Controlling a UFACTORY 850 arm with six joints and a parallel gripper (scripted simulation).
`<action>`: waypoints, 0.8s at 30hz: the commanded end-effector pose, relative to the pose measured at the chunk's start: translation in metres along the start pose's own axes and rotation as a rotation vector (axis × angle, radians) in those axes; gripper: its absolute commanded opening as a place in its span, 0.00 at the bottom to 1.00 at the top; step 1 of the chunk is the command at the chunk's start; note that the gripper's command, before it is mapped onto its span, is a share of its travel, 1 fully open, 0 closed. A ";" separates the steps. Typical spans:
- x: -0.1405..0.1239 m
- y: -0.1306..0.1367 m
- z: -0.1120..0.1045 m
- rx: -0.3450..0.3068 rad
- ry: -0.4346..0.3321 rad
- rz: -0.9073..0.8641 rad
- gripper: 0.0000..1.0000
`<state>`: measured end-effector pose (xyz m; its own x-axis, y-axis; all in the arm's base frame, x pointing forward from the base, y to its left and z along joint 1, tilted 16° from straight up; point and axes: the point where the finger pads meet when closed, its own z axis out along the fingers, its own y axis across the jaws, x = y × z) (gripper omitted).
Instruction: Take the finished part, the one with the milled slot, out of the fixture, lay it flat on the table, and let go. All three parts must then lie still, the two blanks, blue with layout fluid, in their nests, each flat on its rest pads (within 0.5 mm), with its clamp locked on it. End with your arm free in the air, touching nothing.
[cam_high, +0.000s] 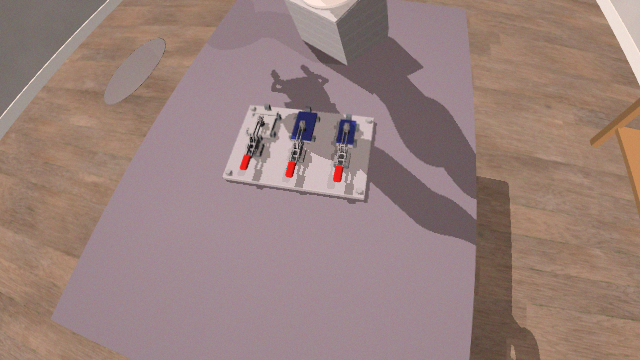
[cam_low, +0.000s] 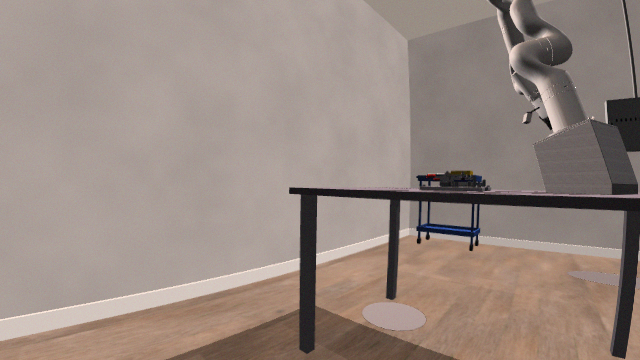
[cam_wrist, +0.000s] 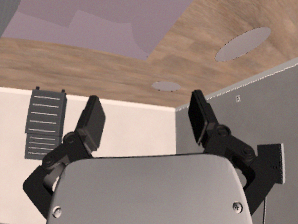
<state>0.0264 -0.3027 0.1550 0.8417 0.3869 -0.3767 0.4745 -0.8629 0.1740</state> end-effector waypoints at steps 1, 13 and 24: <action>0.023 0.004 -0.011 0.013 0.025 0.059 1.00; 0.023 0.004 -0.011 0.013 0.025 0.059 1.00; 0.049 0.007 -0.022 0.029 0.054 0.128 1.00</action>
